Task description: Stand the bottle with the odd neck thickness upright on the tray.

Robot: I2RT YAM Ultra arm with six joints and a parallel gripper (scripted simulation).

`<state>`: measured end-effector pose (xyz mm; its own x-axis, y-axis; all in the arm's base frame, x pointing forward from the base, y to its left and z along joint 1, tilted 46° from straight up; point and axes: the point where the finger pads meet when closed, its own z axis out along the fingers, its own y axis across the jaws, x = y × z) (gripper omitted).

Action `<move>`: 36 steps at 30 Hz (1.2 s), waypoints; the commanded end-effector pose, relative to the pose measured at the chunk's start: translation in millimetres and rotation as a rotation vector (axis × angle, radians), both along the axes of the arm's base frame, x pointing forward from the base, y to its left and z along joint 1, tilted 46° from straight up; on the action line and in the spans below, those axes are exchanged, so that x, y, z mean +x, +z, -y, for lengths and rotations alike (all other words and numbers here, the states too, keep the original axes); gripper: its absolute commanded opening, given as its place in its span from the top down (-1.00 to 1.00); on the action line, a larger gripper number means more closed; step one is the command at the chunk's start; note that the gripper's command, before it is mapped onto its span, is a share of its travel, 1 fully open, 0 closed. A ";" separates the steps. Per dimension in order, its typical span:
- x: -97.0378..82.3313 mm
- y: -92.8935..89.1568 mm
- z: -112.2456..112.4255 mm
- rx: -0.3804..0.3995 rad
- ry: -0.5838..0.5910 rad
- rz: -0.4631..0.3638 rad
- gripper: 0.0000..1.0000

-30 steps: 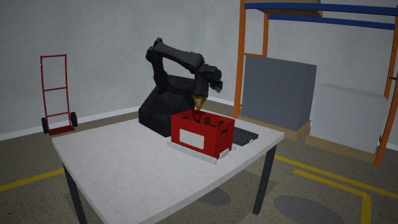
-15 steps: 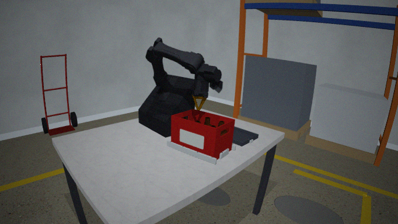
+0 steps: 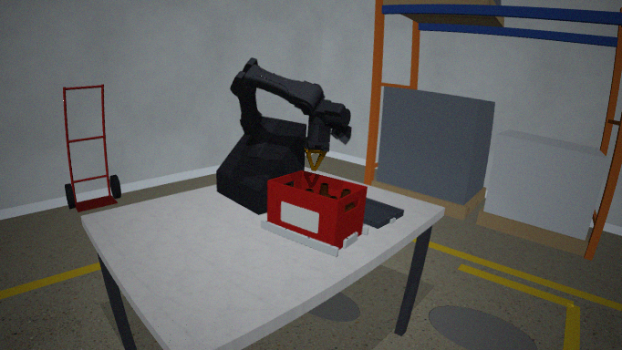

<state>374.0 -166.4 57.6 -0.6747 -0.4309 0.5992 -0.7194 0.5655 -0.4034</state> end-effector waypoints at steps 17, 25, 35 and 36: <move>12.8 -41.9 -53.3 0.012 0.015 0.047 1.00; 14.5 -27.2 -49.7 0.005 0.012 0.074 -0.21; 14.7 -29.6 -52.9 0.010 0.018 0.069 -0.21; 14.7 -29.6 -52.9 0.010 0.018 0.069 -0.21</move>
